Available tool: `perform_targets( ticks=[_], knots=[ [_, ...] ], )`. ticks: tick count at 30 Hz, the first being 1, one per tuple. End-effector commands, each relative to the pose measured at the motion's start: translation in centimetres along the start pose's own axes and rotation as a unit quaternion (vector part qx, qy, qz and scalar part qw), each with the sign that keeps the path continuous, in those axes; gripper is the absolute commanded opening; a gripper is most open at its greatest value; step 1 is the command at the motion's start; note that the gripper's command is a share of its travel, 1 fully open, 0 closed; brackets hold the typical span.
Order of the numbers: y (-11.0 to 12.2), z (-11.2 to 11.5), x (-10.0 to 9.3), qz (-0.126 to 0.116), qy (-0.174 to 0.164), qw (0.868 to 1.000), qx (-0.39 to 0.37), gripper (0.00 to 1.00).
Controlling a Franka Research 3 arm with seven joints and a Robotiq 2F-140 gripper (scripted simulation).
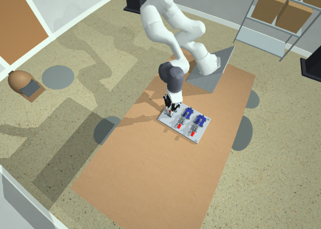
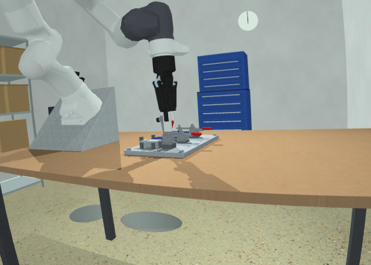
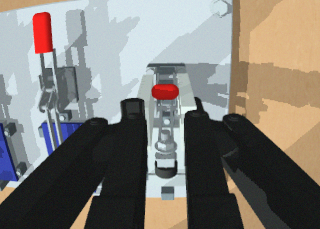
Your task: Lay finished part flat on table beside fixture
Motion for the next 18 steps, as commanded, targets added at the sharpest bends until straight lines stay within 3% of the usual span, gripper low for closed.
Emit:
perform_targets(
  ticks=[1,18],
  knots=[
    [0.21,1.04,0.36,0.007,-0.009,1.000,0.004,0.00],
    [0.25,1.24,0.36,0.007,-0.009,1.000,0.004,0.00]
  ],
)
Point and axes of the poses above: the point where the finger pads meet when closed, its own x axis out along the fingers, its own y axis across the jaws, z = x × y, the point moved 4 cm from there along -x, back along the fingers, and after that the axes turned 12 degrees about x, right-handed, at the moved point
